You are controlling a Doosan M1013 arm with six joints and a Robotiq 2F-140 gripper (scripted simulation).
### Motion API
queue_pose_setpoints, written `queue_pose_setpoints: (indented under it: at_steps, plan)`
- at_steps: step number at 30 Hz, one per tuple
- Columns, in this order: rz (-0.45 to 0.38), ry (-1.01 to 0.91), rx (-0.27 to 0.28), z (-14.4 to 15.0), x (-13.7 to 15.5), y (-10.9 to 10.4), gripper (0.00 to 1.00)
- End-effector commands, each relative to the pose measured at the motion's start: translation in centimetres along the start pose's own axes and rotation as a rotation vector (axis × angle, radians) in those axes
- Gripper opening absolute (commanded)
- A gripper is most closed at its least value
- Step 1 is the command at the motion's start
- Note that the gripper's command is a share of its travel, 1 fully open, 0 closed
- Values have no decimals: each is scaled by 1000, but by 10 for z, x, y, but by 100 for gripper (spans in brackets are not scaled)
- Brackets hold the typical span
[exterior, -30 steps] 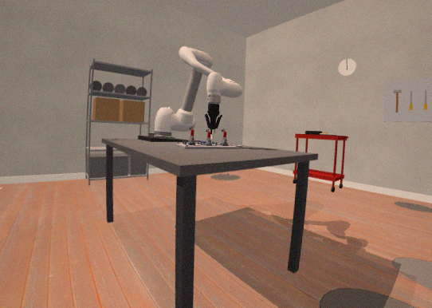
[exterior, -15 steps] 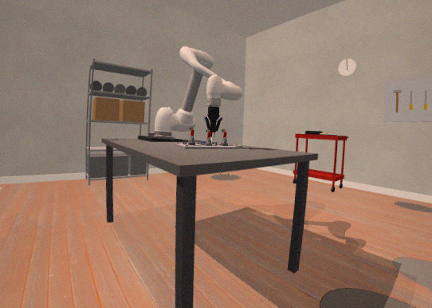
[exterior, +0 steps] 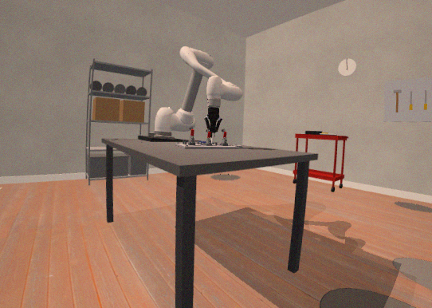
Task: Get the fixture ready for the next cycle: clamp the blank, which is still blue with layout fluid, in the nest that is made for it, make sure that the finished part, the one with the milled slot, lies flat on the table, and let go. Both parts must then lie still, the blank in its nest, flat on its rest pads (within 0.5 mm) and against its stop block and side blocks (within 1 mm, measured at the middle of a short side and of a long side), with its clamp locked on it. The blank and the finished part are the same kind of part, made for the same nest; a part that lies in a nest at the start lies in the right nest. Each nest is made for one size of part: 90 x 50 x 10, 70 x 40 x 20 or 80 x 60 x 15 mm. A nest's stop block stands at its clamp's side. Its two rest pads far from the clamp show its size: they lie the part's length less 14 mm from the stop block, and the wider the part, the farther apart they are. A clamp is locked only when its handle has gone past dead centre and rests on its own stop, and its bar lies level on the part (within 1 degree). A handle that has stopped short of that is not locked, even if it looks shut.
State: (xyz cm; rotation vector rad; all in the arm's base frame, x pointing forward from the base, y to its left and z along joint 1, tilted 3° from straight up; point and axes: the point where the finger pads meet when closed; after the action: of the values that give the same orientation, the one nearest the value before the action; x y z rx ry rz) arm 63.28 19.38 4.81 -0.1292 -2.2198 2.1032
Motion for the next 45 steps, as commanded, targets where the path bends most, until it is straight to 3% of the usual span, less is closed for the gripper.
queue_pose_setpoints:
  at_steps: [1, 45]
  plan:
    - [-4, 1, 1, -1, 4, 6, 0]
    - [-4, 1, 1, 7, 5, 10, 0]
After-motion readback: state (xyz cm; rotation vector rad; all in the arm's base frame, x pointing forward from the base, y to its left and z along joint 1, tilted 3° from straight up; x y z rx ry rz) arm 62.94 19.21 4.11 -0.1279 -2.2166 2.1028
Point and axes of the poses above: the point where the finger pads meet when closed, its own y axis out along the fingers, its own z axis across the jaws, x = y × z, and after that the axes turned 4 degrees about y, right-handed
